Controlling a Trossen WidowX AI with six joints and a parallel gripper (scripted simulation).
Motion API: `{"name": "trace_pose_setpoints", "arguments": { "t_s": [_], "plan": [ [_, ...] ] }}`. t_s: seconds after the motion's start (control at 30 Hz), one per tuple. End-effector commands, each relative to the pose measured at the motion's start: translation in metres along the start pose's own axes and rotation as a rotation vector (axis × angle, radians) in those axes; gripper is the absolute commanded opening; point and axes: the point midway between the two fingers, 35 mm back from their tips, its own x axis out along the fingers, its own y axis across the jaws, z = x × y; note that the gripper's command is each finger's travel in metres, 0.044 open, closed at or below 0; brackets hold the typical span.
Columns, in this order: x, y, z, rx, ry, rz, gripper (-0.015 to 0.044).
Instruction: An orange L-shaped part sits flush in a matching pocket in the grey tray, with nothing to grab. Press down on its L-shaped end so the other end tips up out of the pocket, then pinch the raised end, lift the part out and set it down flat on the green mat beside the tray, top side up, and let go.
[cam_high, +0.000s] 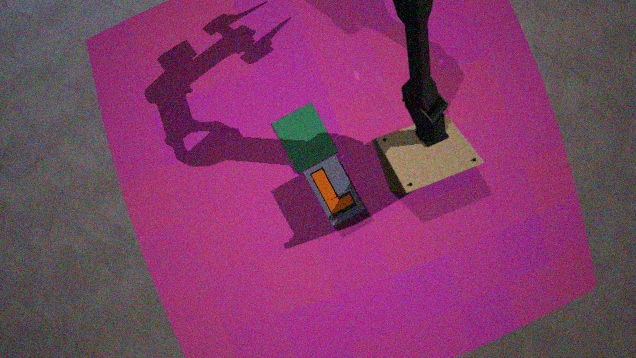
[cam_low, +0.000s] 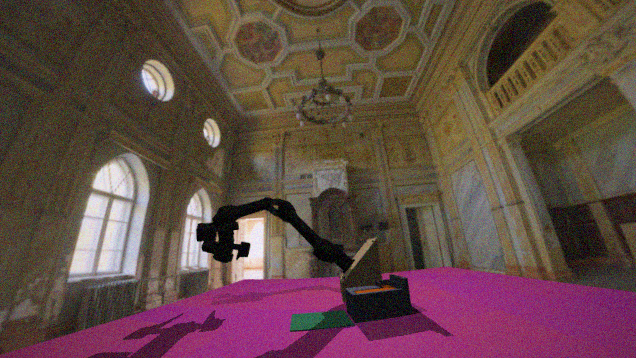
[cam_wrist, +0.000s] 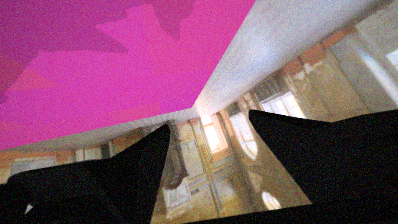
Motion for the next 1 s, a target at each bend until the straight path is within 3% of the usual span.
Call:
{"name": "trace_pose_setpoints", "arguments": {
  "t_s": [0.0,0.17,0.27,0.6,0.97],
  "plan": [
    [-0.002,0.0,0.003,0.0,-0.015,-0.001,0.0374],
    [-0.024,0.008,0.047,0.001,-0.183,-0.004,0.0242],
    [-0.055,0.015,0.086,-0.022,-0.314,-0.019,0.018],
    [-0.164,0.066,0.188,0.088,-0.659,0.045,0.018],
    [-0.281,0.167,0.24,0.076,-0.871,0.145,0.018]
  ]
}}
